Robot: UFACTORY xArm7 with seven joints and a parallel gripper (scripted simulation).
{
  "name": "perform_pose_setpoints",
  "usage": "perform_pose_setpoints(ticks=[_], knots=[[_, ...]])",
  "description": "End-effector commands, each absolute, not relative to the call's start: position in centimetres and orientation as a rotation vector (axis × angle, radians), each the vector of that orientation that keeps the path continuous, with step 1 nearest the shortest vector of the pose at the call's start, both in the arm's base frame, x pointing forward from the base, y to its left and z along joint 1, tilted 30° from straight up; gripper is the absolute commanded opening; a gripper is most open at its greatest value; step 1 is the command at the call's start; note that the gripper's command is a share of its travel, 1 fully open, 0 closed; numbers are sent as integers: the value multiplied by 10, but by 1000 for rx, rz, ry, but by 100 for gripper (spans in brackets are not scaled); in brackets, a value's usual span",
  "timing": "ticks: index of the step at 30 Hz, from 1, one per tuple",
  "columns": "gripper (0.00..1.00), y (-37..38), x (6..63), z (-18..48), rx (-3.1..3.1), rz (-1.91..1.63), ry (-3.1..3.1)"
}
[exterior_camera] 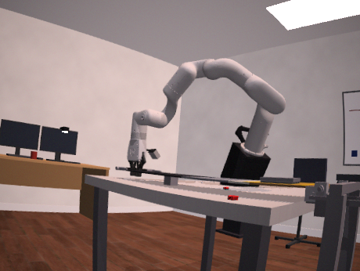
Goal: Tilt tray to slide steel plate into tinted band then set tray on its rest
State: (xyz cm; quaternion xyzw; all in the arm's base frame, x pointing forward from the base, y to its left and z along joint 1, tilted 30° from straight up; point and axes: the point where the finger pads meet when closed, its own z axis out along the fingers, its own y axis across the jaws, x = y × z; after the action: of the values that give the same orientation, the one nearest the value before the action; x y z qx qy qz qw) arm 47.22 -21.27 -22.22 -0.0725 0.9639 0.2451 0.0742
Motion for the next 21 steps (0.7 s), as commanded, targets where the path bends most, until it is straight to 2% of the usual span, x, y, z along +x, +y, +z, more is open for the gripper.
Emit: perform_pose_setpoints(ticks=[1, 21], knots=[[40, -215, 473, -221, -216, 729, 2892], [40, -216, 473, -219, -216, 729, 2892]])
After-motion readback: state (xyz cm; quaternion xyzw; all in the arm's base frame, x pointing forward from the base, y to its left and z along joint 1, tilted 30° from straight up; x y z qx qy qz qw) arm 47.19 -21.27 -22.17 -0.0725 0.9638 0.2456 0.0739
